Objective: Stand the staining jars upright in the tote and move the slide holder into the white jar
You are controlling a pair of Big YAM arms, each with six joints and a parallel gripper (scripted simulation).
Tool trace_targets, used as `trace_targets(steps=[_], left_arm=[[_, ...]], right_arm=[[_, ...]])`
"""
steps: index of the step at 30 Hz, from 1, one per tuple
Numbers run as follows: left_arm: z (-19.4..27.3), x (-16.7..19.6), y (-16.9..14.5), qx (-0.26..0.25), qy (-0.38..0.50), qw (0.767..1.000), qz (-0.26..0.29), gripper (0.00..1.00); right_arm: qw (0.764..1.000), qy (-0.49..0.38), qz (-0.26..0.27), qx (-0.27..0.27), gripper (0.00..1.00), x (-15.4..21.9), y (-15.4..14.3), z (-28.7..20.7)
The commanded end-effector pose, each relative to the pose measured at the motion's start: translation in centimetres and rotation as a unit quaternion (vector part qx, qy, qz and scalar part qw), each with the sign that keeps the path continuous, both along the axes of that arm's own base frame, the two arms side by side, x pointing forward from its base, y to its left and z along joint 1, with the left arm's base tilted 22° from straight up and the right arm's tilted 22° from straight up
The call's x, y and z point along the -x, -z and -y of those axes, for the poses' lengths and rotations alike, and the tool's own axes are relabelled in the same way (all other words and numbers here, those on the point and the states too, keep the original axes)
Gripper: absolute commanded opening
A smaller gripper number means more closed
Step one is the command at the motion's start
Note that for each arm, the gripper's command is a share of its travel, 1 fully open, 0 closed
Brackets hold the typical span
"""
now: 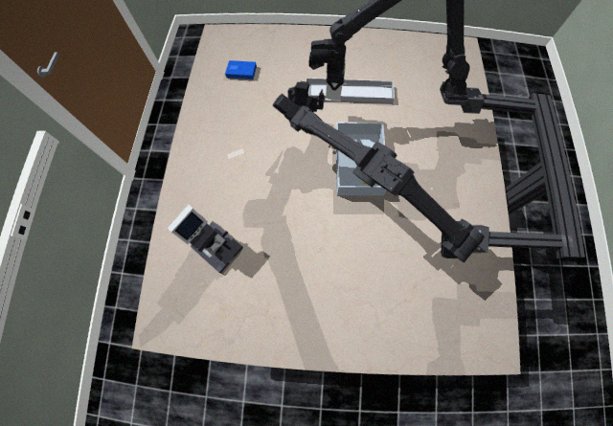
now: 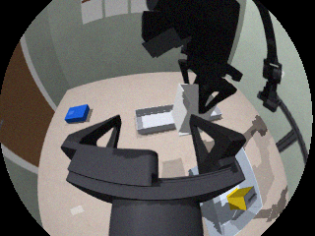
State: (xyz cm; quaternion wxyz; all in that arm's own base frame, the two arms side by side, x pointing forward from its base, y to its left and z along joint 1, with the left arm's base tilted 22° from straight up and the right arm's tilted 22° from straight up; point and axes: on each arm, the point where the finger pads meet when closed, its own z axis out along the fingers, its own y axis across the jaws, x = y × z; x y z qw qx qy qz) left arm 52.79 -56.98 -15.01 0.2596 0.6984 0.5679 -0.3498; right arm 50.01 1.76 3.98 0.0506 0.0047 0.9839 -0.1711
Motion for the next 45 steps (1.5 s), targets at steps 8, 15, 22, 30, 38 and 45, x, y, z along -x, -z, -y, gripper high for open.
trace_targets(steps=[8,15,22,30,38,45], left_arm=[[2.5,-2.5,-4.7,0.028,-0.001,0.999,0.030,1.00],[2.5,-2.5,-4.7,0.028,-0.001,0.999,0.030,1.00],[3.3,0.7,-8.1,0.012,-0.023,1.000,0.016,1.00],[3.1,3.1,-11.5,-0.011,-0.052,0.998,0.019,1.00],[1.4,8.1,-19.1,-0.042,-0.118,0.991,0.047,1.00],[0.4,10.2,-22.6,-0.046,-0.141,0.986,0.081,1.00]], right_arm=[[0.999,-0.007,0.029,-0.015,0.57,8.5,6.9,-13.7],[0.999,-0.028,-0.013,0.012,0.57,14.1,11.6,-15.4],[0.999,-0.047,-0.020,0.017,0.57,15.0,12.4,-16.3],[0.999,-0.039,-0.011,0.011,0.57,16.1,11.5,-16.1],[0.999,-0.048,-0.008,0.008,0.57,16.0,11.3,-16.5],[0.999,-0.043,-0.007,0.007,0.57,15.7,11.2,-16.3]])
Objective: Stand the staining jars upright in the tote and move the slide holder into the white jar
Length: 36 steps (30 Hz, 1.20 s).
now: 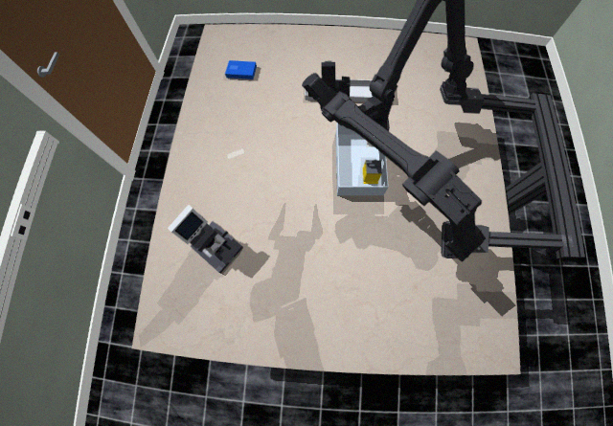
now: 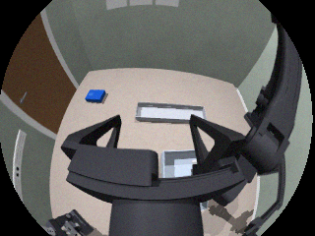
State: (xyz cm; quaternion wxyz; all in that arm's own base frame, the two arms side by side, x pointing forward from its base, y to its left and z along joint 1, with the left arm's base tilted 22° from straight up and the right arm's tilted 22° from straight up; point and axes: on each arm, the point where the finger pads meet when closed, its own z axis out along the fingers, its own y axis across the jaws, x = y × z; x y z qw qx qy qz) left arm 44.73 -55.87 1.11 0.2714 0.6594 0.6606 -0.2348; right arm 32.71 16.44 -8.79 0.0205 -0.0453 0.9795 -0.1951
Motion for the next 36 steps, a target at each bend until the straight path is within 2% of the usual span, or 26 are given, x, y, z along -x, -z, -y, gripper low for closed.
trace_targets(steps=[1,6,7,9,28,34,36], left_arm=[[1.5,2.2,-6.5,0.030,-0.017,0.999,0.037,1.00],[1.5,2.2,-6.5,0.030,-0.017,0.999,0.037,1.00],[1.0,1.9,-4.9,0.021,-0.020,0.999,0.029,1.00],[1.6,0.9,-6.2,0.031,-0.023,0.999,0.038,1.00],[1.6,0.9,-6.2,0.032,-0.022,0.999,0.037,1.00],[1.6,0.9,-6.2,0.032,-0.022,0.999,0.037,1.00],[1.6,0.9,-6.2,0.032,-0.022,0.999,0.037,1.00]], right_arm=[[0.999,-0.001,0.031,-0.021,0.57,-1.6,-1.6,-1.7],[0.999,-0.001,0.031,-0.021,0.57,-1.6,-1.6,-1.7],[0.999,-0.001,0.031,-0.021,0.57,-1.6,-1.6,-1.7],[0.999,-0.001,0.031,-0.021,0.57,-1.6,-1.6,-1.7],[0.999,0.001,0.035,-0.024,0.57,-2.5,-2.4,-2.7],[1.000,0.001,0.017,-0.012,0.57,-2.1,0.4,-0.5],[1.000,0.001,0.017,-0.012,0.57,-2.1,0.4,-0.5]])
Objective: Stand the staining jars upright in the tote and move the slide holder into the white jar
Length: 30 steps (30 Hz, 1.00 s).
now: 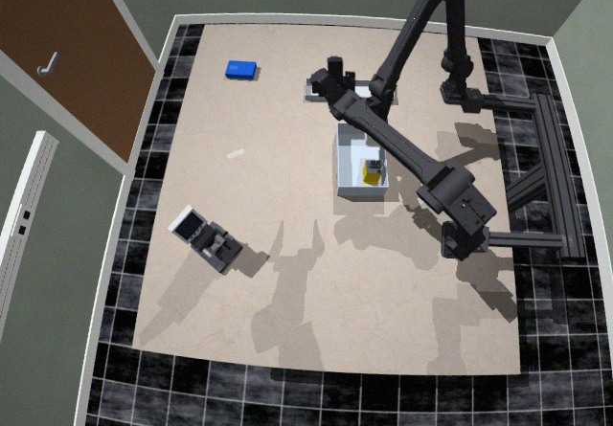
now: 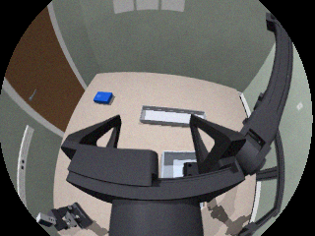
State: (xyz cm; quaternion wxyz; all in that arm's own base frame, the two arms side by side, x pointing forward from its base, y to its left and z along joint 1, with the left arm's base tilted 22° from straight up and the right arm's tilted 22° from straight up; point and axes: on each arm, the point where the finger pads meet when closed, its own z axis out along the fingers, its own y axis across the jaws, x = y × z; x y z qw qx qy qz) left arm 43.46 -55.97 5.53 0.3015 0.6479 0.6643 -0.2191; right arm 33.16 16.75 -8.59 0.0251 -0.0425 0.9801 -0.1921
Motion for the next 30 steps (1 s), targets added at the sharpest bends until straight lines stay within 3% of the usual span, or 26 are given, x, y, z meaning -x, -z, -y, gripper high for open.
trace_targets(steps=[1,13,30], left_arm=[[1.5,-0.3,-1.8,0.020,0.000,1.000,0.011,1.00],[1.5,-0.3,-1.8,0.020,0.000,1.000,0.011,1.00],[1.5,-0.3,-1.8,0.020,0.000,1.000,0.011,1.00]], right_arm=[[1.000,-0.001,0.012,-0.009,0.57,-1.7,0.9,-0.1],[1.000,0.002,0.013,-0.009,0.57,-1.6,4.3,1.4],[1.000,0.003,0.022,-0.014,0.57,-2.1,5.3,1.0]])
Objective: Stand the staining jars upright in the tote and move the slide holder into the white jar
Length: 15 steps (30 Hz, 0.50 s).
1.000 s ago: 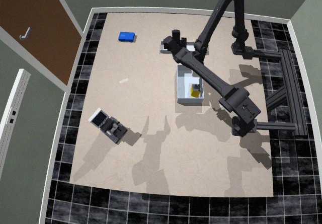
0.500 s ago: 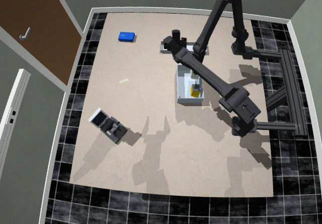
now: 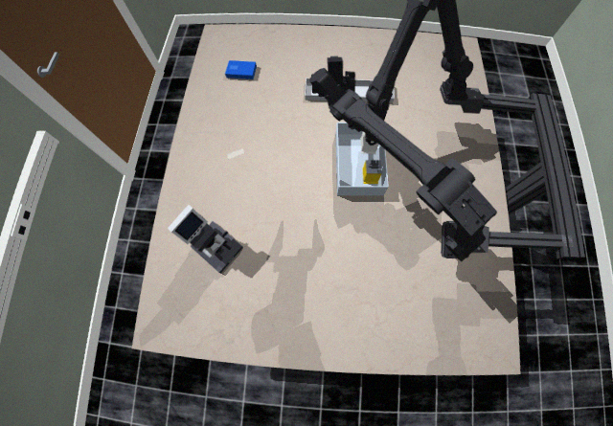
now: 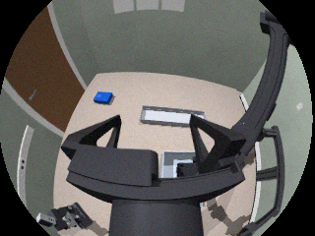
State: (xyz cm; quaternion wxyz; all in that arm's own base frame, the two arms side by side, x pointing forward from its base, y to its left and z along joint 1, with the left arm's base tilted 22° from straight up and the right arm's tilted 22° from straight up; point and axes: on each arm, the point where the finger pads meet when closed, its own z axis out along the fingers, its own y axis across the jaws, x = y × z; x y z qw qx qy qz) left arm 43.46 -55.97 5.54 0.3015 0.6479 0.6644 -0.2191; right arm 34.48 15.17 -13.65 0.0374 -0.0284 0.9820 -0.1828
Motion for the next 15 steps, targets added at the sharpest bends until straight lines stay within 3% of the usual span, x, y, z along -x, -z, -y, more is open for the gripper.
trace_targets(steps=[1,7,15], left_arm=[[1.5,-0.3,-1.8,0.020,0.000,1.000,0.011,1.00],[1.5,-0.3,-1.8,0.020,0.000,1.000,0.011,1.00],[1.5,-0.3,-1.8,0.020,0.000,1.000,0.011,1.00]], right_arm=[[1.000,-0.008,0.009,-0.004,0.57,-0.8,0.1,-0.6],[1.000,-0.008,0.010,-0.006,0.57,-0.9,-0.3,-0.7],[1.000,-0.010,-0.011,0.008,0.57,0.7,1.4,1.2]])
